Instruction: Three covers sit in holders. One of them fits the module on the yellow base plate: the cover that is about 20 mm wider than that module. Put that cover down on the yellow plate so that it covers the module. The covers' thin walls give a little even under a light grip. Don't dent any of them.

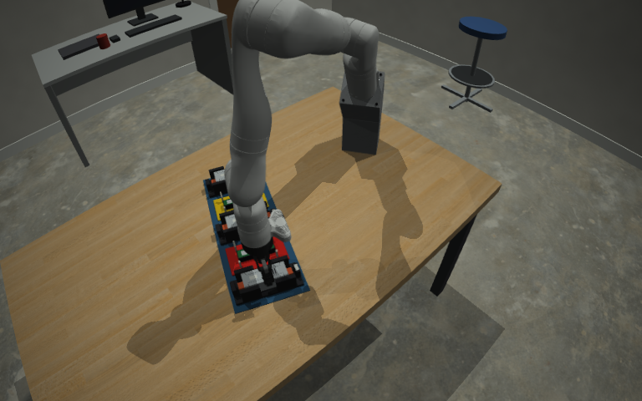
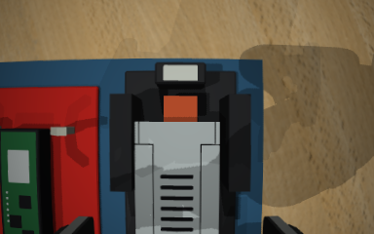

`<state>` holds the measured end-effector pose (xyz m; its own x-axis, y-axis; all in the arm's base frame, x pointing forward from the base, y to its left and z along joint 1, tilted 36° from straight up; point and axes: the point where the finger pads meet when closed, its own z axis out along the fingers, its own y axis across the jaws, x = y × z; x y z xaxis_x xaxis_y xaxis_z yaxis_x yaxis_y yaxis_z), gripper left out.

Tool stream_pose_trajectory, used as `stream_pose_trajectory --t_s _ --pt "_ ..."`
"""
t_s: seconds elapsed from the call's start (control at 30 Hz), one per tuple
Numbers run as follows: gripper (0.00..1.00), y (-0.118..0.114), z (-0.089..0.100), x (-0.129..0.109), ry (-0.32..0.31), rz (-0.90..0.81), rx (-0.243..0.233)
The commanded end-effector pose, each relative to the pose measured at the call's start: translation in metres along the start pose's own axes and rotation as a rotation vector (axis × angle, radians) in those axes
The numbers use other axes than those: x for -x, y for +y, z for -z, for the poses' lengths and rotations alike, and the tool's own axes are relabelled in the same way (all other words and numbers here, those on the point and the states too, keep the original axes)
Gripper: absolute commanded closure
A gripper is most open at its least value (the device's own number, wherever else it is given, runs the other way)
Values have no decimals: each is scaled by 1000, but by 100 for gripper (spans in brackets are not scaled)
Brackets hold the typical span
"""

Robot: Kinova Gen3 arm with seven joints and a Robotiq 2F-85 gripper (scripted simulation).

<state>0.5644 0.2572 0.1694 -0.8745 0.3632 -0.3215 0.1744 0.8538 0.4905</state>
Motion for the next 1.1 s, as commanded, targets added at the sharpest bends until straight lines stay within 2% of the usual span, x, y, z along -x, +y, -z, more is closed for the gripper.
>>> stream_pose_trajectory --t_s 0.0,0.33,0.63,1.07 --pt "0 1 0 4 -6 -1 3" --pt "0 2 -1 2 -4 0 3" --pt "0 1 -10 3 -7 -1 3" --pt "0 1 -9 2 -5 -1 2"
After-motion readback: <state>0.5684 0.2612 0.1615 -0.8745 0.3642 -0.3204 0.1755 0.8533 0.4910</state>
